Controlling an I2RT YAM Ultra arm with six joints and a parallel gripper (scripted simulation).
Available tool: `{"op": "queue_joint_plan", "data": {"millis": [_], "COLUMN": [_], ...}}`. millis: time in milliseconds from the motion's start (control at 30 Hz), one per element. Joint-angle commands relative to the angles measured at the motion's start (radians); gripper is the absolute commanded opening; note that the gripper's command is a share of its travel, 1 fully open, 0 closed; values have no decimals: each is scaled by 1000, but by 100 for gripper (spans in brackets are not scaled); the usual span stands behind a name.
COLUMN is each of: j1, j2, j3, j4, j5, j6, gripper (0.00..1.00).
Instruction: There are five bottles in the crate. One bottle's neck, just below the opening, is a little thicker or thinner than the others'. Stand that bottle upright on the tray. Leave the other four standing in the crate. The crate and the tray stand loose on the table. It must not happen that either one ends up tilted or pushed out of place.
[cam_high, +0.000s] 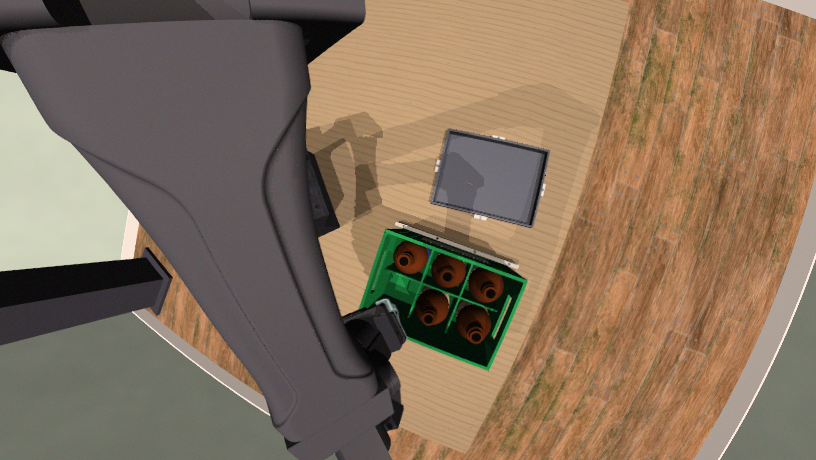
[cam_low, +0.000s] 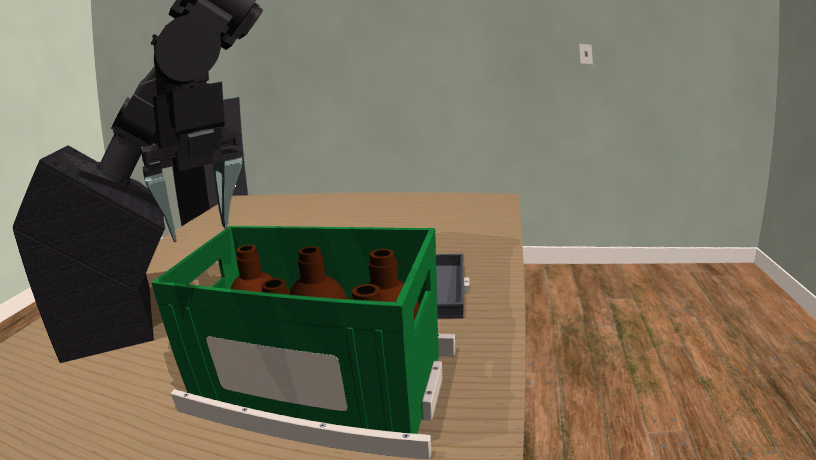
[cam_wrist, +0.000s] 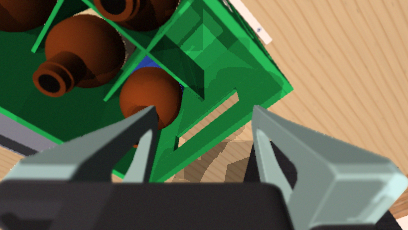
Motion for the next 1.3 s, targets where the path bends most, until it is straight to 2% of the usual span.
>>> {"op": "queue_joint_plan", "data": {"millis": [0, 600, 633, 1267], "j1": [-31, -37, -37, -37], "j2": [-33, -34, -34, -34], "j3": [32, 40, 40, 40], "j4": [-48, -63, -59, -59], "j5": [-6, -6, -6, -6], "j6": [-27, -35, -35, -34], "gripper": [61, 61, 0, 0]}}
